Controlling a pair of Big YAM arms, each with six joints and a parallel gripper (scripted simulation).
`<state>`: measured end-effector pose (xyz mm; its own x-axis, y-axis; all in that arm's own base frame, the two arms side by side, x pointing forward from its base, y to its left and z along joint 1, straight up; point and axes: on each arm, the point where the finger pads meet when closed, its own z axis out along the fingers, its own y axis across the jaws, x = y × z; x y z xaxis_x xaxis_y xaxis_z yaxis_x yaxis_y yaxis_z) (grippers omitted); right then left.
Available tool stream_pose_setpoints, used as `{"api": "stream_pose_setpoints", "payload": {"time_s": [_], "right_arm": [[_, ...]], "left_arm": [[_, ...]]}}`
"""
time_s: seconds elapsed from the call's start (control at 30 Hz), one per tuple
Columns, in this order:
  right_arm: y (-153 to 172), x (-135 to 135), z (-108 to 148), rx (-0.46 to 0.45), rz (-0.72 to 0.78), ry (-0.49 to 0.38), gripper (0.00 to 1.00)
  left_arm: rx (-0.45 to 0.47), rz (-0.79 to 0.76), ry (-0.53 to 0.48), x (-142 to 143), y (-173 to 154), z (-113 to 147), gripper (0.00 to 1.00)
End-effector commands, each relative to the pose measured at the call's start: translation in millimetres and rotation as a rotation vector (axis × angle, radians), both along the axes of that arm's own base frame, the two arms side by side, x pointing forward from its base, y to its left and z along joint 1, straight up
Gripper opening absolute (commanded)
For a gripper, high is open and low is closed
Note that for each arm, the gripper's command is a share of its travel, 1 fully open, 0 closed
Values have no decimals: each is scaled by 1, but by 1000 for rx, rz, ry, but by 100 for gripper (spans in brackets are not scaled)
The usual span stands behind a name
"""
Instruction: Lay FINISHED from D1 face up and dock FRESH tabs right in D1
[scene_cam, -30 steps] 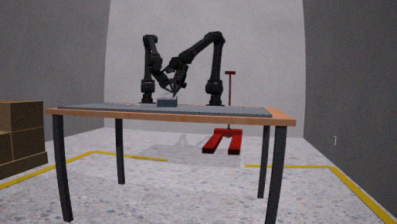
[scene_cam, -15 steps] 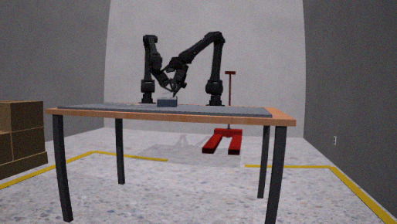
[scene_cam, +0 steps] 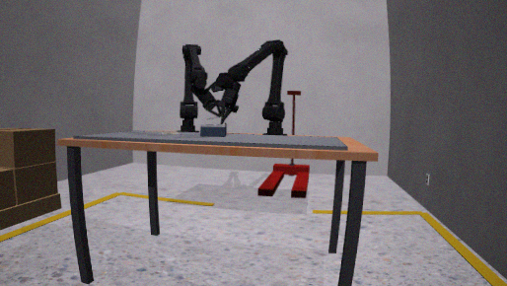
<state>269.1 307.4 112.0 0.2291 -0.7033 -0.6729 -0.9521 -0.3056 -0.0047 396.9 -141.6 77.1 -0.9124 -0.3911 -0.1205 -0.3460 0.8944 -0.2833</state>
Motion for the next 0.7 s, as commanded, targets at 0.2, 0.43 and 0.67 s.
{"api": "stream_pose_setpoints", "payload": {"time_s": [0.2, 0.43, 0.67], "right_arm": [[6, 19, 25, 31, -6, -51, 0], [6, 20, 28, 31, -6, -51, 0], [6, 20, 28, 31, -6, -51, 0]], "left_arm": [[54, 4, 132, -30, 12, -56, 0], [54, 4, 132, -30, 12, -56, 0], [54, 4, 132, -30, 12, -56, 0]]}}
